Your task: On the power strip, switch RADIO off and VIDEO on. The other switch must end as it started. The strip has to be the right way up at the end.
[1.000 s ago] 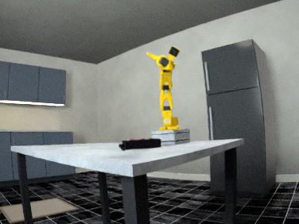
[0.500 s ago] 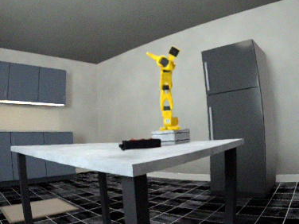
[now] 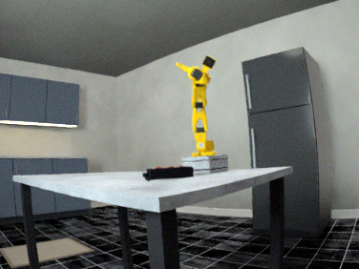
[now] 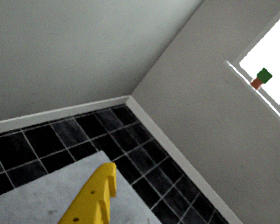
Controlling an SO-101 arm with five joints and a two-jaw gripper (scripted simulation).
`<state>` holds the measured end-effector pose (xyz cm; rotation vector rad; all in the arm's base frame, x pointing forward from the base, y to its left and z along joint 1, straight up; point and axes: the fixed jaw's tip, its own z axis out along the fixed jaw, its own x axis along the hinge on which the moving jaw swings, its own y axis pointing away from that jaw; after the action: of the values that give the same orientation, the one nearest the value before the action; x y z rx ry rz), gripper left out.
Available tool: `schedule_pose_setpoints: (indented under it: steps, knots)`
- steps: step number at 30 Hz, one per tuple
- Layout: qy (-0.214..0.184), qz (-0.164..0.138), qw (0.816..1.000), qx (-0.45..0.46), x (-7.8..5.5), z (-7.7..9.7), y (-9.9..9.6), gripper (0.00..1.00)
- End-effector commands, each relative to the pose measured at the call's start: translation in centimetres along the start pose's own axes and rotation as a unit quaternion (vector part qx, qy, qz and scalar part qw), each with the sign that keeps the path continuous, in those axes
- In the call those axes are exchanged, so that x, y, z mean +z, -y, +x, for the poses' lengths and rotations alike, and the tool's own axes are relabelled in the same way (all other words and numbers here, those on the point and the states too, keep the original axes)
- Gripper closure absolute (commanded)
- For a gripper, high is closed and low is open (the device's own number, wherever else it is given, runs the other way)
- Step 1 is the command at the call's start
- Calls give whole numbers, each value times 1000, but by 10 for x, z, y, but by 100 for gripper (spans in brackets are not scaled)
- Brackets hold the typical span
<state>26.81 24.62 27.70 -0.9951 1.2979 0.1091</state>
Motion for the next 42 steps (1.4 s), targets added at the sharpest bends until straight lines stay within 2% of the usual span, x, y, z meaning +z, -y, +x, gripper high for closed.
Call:
schedule_pose_setpoints:
  steps: [1,31,32,42]
  knots:
    - [2,2,1000,1,-1,-2,1,0]
    - [2,2,1000,1,-1,-2,1,0]
    - [2,2,1000,1,-1,-2,1,100]
    - [0,1,1000,-4,-1,0,2,100]
